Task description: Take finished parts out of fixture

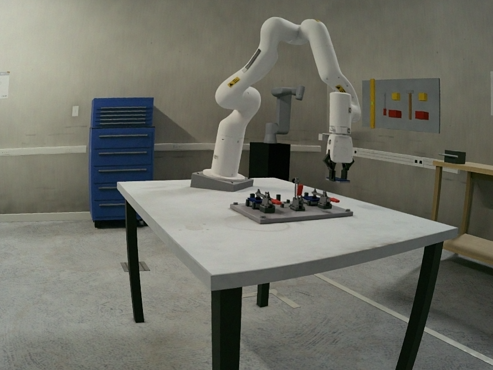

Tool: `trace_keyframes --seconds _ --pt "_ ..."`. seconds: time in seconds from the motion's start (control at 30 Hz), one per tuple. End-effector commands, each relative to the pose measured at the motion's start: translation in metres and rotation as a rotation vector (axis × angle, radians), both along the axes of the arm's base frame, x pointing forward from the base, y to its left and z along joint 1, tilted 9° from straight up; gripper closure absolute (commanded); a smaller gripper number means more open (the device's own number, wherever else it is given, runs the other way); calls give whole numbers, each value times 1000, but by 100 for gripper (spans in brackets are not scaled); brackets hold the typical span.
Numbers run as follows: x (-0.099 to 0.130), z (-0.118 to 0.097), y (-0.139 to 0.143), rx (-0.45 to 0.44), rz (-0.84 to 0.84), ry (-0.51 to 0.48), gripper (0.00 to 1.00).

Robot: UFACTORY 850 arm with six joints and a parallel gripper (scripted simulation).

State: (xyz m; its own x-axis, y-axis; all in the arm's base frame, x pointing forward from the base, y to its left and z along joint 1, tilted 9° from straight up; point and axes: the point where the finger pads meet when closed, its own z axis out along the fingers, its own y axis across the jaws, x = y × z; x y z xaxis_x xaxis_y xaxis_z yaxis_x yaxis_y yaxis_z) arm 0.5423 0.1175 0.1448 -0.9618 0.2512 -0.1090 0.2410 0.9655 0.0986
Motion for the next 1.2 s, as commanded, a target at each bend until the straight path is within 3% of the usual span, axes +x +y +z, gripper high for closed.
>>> trace_keyframes --seconds 0.0,0.6,1.17 --pt "1 1 0 0 0 -2 100" --pt "1 -3 0 0 0 -2 100" --pt "5 -31 2 0 0 -2 100"
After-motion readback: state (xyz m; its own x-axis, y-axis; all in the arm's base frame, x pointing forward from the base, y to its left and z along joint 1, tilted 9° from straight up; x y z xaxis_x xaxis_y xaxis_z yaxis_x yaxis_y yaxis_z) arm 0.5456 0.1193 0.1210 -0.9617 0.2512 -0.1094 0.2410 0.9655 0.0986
